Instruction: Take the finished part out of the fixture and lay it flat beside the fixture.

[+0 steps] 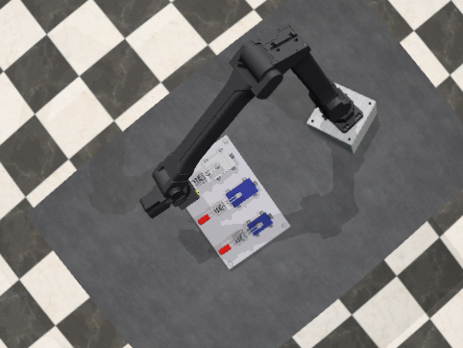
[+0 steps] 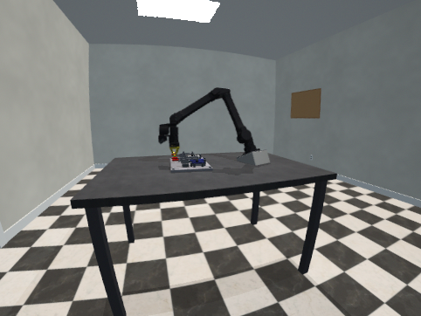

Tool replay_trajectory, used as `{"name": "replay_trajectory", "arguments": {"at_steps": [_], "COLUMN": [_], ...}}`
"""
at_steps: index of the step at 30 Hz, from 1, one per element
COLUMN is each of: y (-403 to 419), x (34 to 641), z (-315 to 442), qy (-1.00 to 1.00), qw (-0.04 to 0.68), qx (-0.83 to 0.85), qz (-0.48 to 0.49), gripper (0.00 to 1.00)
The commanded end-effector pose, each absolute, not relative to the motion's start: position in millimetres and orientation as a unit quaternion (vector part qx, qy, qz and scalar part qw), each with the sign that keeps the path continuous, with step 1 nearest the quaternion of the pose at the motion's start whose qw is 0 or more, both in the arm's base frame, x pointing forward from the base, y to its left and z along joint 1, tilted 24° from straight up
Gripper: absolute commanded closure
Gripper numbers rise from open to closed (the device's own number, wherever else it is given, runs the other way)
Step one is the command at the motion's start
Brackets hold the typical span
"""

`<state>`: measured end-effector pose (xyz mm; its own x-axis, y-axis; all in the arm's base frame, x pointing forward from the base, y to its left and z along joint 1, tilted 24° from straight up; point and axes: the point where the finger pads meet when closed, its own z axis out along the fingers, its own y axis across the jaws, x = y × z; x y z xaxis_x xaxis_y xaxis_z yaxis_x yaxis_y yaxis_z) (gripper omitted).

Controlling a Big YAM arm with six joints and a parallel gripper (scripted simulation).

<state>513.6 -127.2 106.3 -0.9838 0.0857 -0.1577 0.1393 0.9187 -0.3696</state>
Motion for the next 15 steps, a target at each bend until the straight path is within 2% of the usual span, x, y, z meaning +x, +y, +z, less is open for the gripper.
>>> {"name": "replay_trajectory", "arguments": {"at_steps": [1, 15], "y": [-116.9, -117.4], "x": [511.9, 517.4], "z": [120.0, 126.4], "qy": [0.977, 0.976], "qw": [0.079, 0.085], "qx": [0.044, 0.045], "qz": [-0.193, -0.194], "gripper": [0.55, 0.55]}}
